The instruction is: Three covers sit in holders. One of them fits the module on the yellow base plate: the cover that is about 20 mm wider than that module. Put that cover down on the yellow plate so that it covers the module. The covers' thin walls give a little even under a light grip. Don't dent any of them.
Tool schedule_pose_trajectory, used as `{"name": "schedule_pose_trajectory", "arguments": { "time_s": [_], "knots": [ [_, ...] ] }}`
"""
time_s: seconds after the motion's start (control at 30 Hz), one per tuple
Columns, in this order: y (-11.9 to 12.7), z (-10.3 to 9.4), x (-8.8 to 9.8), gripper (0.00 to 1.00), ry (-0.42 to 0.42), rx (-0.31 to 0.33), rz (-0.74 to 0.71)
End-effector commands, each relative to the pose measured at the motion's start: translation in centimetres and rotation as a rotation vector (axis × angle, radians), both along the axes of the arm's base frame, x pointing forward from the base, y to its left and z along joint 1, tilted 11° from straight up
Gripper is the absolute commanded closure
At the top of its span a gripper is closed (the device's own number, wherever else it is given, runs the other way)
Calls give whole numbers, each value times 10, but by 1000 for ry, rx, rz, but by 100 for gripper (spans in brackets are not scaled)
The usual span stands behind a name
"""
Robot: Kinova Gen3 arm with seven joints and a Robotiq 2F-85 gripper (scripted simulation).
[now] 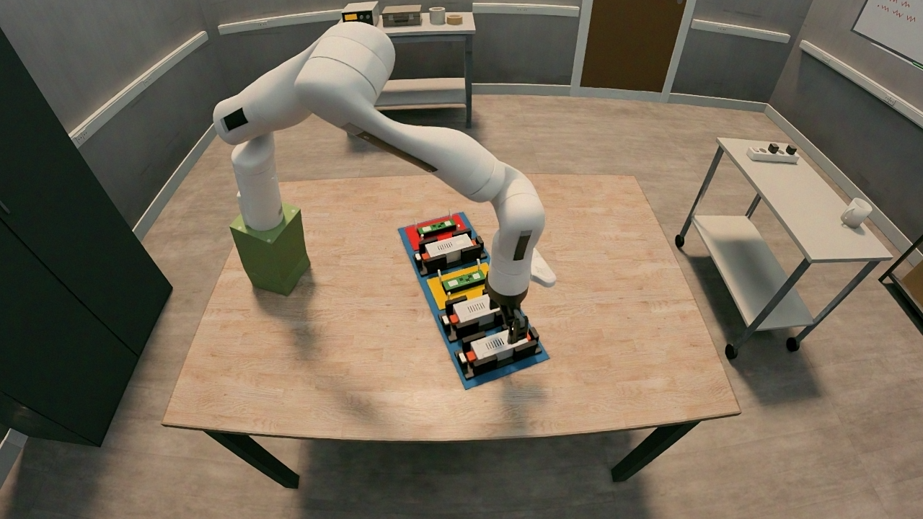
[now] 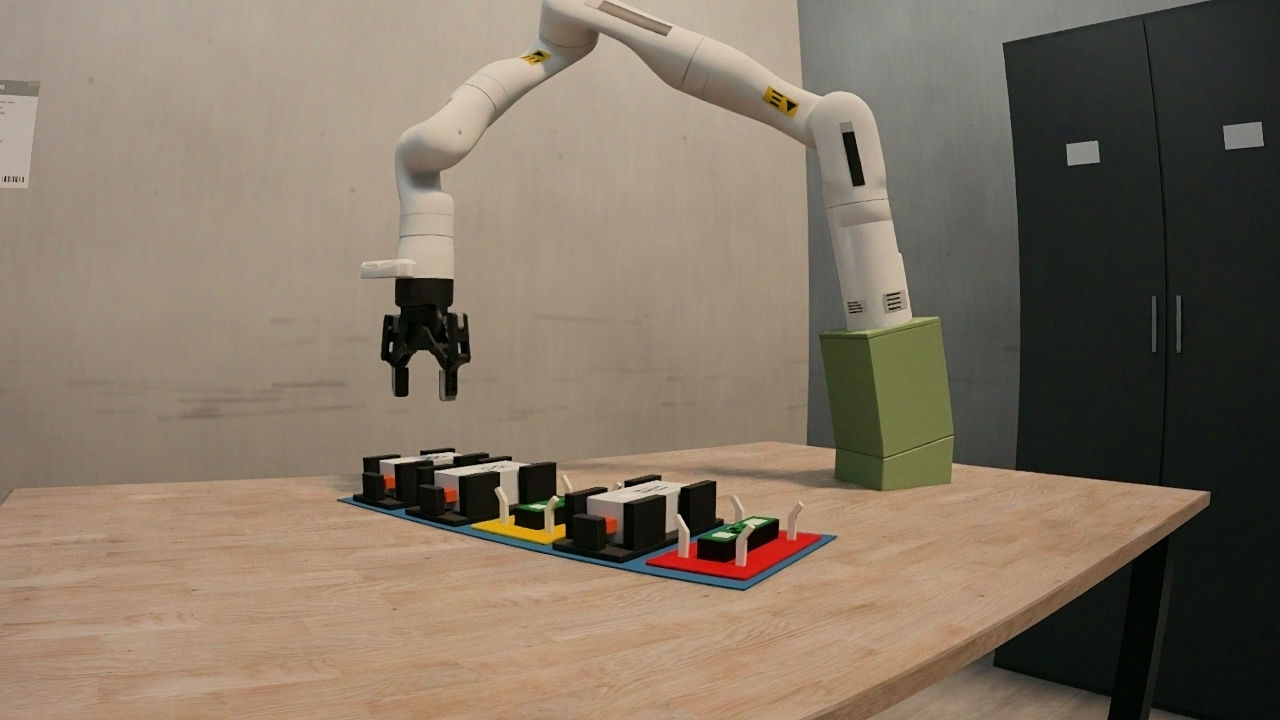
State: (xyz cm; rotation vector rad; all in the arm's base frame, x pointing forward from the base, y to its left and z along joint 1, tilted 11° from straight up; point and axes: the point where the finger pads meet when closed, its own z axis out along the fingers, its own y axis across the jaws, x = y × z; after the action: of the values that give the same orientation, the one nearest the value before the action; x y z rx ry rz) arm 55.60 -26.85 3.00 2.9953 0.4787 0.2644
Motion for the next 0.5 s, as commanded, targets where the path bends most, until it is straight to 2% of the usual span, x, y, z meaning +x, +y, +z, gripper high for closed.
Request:
{"name": "schedule_pose_trajectory", "arguments": {
  "time_s": [0.0,0.47],
  "knots": [
    [0,1,1,0,-2,-1,0],
    [3,-5,1,0,-2,-1,0]
  ]
}}
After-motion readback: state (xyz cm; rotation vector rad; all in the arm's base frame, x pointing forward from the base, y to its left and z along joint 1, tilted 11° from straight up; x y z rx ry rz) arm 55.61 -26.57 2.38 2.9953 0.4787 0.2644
